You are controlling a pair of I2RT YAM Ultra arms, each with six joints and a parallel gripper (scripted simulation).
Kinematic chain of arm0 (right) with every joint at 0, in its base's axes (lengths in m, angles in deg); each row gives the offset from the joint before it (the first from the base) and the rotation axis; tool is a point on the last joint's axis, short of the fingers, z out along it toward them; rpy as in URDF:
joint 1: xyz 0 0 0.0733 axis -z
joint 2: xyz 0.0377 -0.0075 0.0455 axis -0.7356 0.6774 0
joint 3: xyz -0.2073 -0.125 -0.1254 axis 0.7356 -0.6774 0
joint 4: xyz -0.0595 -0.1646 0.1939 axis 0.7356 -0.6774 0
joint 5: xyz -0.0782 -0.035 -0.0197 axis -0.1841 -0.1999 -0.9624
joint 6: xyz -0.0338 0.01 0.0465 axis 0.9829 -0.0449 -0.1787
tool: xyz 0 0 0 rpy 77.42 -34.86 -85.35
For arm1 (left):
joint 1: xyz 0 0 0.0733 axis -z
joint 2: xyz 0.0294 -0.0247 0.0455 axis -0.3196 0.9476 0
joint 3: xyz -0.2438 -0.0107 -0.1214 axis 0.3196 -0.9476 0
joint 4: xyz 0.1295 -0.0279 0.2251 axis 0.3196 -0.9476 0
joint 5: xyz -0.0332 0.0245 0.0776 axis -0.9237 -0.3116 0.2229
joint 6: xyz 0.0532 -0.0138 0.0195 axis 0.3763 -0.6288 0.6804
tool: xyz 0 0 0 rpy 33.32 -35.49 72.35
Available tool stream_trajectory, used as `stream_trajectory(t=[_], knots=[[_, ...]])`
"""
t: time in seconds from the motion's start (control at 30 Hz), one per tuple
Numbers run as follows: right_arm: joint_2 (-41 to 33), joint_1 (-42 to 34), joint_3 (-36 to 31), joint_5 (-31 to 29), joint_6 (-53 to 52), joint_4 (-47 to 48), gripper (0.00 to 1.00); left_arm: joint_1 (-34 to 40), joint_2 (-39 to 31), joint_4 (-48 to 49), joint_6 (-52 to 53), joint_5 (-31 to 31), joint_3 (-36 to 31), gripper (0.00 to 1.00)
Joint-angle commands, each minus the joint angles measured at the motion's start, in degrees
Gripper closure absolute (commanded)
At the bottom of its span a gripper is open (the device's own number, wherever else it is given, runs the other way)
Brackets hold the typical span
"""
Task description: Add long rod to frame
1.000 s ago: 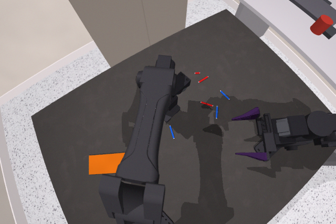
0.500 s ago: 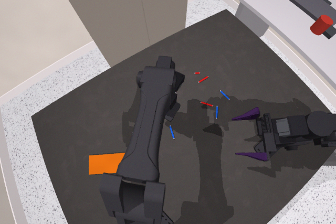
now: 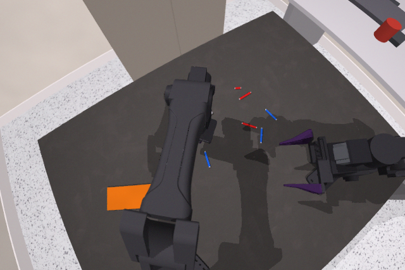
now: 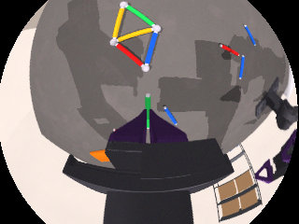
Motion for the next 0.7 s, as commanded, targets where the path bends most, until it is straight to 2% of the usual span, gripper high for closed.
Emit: stream_trajectory(t=[0.0, 0.67], knots=[[-1.08, -0.17, 0.31, -0.15, 0.16, 0.41, 0.0, 0.57, -1.66, -0.35, -6.62, -0.51, 1.6, 1.0], [-1.08, -0.17, 0.31, -0.15, 0.16, 0.41, 0.0, 0.69, -1.53, -1.03, -6.85, -0.61, 2.55, 1.0]])
